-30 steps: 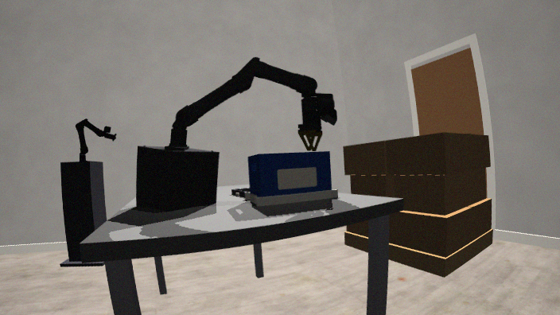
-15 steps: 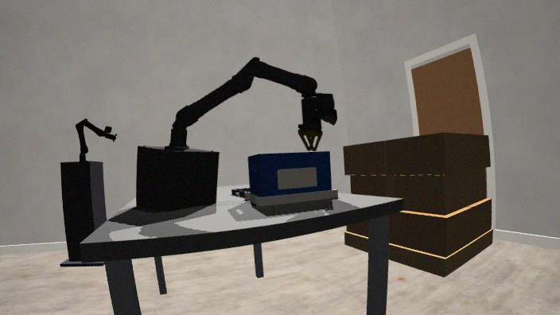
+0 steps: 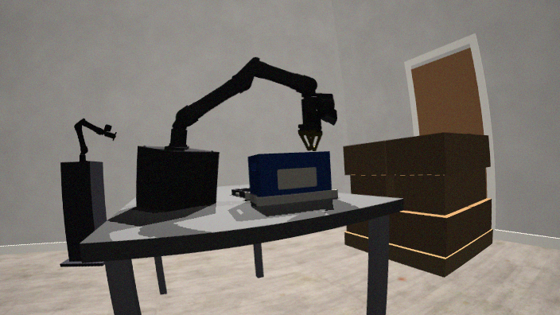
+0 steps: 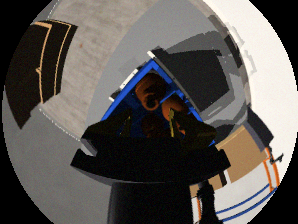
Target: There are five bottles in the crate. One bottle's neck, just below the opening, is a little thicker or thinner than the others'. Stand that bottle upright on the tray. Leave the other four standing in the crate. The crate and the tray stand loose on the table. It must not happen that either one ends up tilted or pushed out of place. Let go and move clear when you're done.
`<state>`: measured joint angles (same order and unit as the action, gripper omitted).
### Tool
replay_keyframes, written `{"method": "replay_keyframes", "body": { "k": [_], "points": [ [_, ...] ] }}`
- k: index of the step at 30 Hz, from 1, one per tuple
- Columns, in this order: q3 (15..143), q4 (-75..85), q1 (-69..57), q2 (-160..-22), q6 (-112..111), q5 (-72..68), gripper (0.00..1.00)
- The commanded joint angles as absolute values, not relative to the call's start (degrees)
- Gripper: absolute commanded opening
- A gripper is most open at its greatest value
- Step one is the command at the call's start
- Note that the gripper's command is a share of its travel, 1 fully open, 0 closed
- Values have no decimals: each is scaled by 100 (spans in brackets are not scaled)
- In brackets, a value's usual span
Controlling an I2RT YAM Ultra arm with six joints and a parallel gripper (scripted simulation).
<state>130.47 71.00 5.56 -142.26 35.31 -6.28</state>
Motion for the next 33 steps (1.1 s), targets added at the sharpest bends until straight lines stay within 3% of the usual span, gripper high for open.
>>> {"method": "replay_keyframes", "body": {
  "k": [1,33],
  "points": [
    [12936,6989,600,-14146,3499,-625,61],
    [13077,6990,619,-14227,3490,-624,61]
  ]
}}
